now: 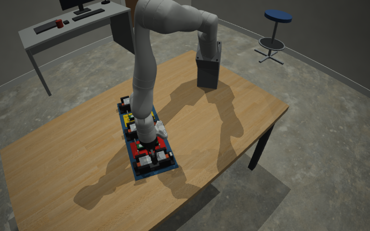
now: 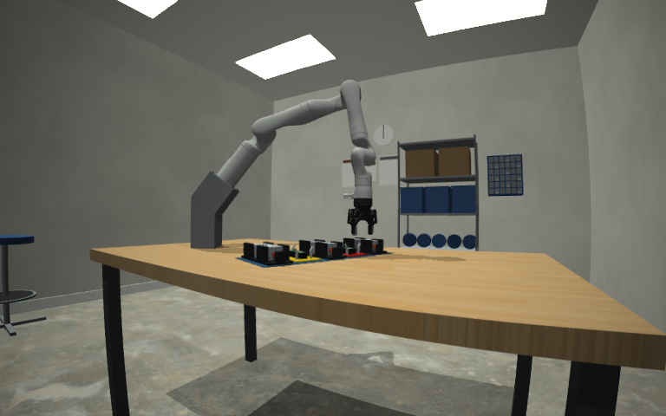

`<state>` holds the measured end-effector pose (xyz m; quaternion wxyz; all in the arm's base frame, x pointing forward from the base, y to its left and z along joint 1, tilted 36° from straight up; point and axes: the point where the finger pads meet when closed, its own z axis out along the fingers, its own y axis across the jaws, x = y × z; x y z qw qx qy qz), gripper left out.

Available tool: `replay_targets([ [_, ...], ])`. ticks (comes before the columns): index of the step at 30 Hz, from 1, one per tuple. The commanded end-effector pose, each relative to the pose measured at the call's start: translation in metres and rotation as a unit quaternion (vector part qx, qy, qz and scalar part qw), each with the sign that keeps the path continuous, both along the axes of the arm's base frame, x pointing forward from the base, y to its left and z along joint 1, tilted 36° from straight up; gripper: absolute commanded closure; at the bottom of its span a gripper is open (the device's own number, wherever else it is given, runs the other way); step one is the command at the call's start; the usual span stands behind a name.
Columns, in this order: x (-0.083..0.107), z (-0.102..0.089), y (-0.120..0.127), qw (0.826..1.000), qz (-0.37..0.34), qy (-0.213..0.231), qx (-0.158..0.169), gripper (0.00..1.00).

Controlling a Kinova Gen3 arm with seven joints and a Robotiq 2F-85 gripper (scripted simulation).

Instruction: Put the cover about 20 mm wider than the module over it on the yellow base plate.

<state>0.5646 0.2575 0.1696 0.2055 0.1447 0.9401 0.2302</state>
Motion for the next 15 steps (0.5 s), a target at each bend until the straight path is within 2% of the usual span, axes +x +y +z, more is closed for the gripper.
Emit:
replay_targets([
  [1,0.0036,0.0018,-0.0004,1.000,0.000,-0.003,0.000,0.00],
  [15,0.0050,-0.0033,0.0022,1.000,0.000,-0.003,0.000,0.00],
])
